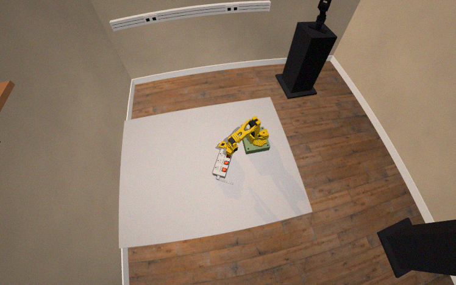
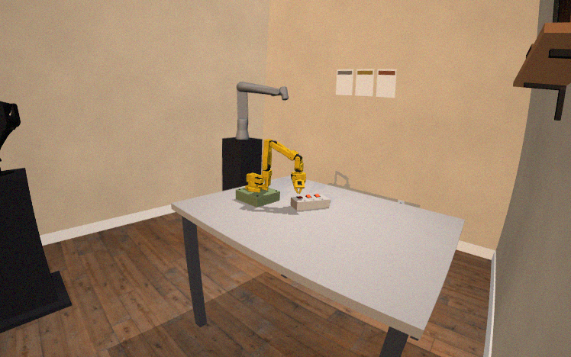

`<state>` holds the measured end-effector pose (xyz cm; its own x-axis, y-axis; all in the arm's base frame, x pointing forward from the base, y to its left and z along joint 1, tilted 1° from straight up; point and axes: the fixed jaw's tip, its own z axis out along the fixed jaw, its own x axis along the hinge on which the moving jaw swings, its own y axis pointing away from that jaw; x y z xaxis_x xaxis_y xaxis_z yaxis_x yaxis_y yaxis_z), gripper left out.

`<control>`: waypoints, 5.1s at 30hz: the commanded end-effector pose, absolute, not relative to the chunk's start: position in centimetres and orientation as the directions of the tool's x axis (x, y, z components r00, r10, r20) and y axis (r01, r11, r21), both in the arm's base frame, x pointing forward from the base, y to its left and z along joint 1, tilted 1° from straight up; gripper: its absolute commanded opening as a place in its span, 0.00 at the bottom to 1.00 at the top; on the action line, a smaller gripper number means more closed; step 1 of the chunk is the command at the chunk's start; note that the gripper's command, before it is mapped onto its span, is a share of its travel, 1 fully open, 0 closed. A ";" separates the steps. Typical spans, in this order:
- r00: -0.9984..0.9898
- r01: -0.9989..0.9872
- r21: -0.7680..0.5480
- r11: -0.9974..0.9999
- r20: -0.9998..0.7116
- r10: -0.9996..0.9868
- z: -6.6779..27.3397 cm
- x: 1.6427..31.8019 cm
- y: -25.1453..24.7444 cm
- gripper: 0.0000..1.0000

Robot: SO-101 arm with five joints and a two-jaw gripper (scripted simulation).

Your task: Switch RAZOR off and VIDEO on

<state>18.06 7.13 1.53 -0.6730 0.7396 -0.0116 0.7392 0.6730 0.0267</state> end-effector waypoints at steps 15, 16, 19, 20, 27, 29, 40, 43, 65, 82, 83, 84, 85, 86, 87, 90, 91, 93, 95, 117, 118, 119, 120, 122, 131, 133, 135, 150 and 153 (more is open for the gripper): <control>-0.664 0.747 0.009 0.664 -0.004 0.747 1.4 18.0 7.0 0.00; -0.664 0.747 0.009 0.664 -0.004 0.747 1.4 18.0 7.0 0.00; -0.665 0.747 0.009 0.665 -0.004 0.747 1.4 18.0 7.0 0.00; -0.665 0.747 0.009 0.665 -0.004 0.747 1.4 18.0 7.0 0.00; -0.667 0.745 0.009 0.667 -0.004 0.745 1.4 18.0 7.0 0.00; -0.668 0.744 0.009 0.668 -0.004 0.744 1.4 18.0 7.0 0.00; -0.684 0.729 0.009 0.684 -0.004 0.729 1.4 18.0 6.9 0.00; -0.693 0.721 0.009 0.693 -0.004 0.721 1.4 18.0 6.9 0.00; -0.804 0.594 0.008 0.804 -0.006 0.594 1.6 18.1 6.3 0.00; -0.923 0.386 0.006 0.923 -0.008 0.386 1.8 18.2 5.4 0.00; -0.930 0.367 0.006 0.930 -0.008 0.367 1.8 18.2 5.3 0.00; -0.930 0.367 0.006 0.930 -0.008 0.367 1.8 18.2 5.3 0.00; -0.930 0.367 0.006 0.930 -0.008 0.367 1.8 18.2 5.3 0.00; -0.937 0.349 0.005 0.937 -0.008 0.349 1.8 18.2 5.3 0.00; -0.944 0.329 0.005 0.944 -0.008 0.329 1.9 18.3 5.2 0.00; -0.963 0.268 0.004 0.963 -0.008 0.268 1.9 18.3 4.9 0.00; -0.969 0.247 0.004 0.969 -0.008 0.247 1.9 18.3 4.9 0.00; -0.979 0.202 0.004 0.979 -0.008 0.202 2.0 18.3 4.7 0.00; -0.988 0.155 0.003 0.988 -0.009 0.155 2.0 18.3 4.5 0.00; -0.921 -0.389 -0.003 0.921 -0.008 -0.389 2.6 18.1 2.1 0.00; -0.921 -0.389 -0.003 0.921 -0.008 -0.389 2.6 18.1 2.1 0.00; -0.921 -0.389 -0.003 0.921 -0.008 -0.389 2.6 18.1 2.1 0.00; -0.909 -0.418 -0.003 0.909 -0.008 -0.418 2.6 18.1 2.0 0.00; -0.880 -0.474 -0.003 0.880 -0.007 -0.474 2.7 18.1 1.7 0.00; -0.704 -0.710 -0.006 0.704 -0.005 -0.710 2.9 17.9 0.3 0.00; -0.654 -0.756 -0.006 0.654 -0.005 -0.756 3.0 17.9 0.0 0.00; -0.628 -0.778 -0.006 0.628 -0.005 -0.778 3.0 17.8 -0.2 0.00; -0.189 -0.982 -0.007 0.189 0.000 -0.982 3.5 17.4 -2.6 0.00; -0.155 -0.988 -0.007 0.155 0.000 -0.988 3.6 17.4 -2.8 0.00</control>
<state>17.27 -2.48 3.13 -0.2056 -0.9786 0.0020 -0.9786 0.2056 0.0100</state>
